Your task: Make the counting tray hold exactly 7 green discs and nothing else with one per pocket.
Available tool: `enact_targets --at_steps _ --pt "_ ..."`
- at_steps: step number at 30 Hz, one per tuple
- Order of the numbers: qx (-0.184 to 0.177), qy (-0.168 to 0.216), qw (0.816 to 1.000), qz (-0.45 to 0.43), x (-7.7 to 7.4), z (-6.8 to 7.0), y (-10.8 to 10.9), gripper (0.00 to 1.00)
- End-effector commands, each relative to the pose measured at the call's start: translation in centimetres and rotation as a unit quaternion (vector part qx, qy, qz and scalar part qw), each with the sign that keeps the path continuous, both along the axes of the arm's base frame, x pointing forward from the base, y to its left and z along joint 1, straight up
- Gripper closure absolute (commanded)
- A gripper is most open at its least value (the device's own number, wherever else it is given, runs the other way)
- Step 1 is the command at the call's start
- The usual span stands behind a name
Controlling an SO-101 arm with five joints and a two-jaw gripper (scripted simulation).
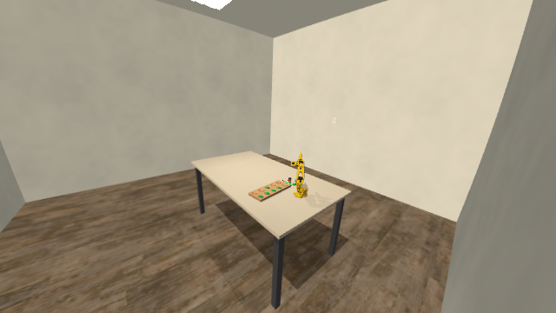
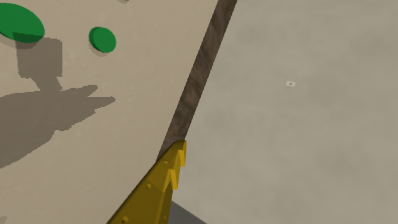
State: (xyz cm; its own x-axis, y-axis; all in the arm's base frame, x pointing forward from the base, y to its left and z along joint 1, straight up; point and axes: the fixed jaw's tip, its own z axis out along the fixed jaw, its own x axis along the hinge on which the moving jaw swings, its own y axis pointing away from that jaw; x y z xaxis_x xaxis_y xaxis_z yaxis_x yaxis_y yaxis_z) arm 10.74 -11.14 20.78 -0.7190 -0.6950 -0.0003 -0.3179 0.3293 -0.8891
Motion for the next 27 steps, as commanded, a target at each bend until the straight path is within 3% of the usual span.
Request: enact_targets --at_steps 1,7,13,15,21,27 --pt "0.016 -0.031 0.999 -0.007 0.1 0.3 0.4 0.00" --pt "0.087 -0.078 0.993 -0.031 0.4 -0.6 1.2 0.00" --pt "0.177 -0.132 0.973 -0.065 0.7 -1.7 2.2 0.00" --pt "0.177 -0.132 0.973 -0.065 0.7 -1.7 2.2 0.00" --pt "0.275 -0.184 0.937 -0.109 0.9 -3.0 3.2 0.00" --pt "0.367 -0.227 0.889 -0.157 1.1 -4.2 4.2 0.00"
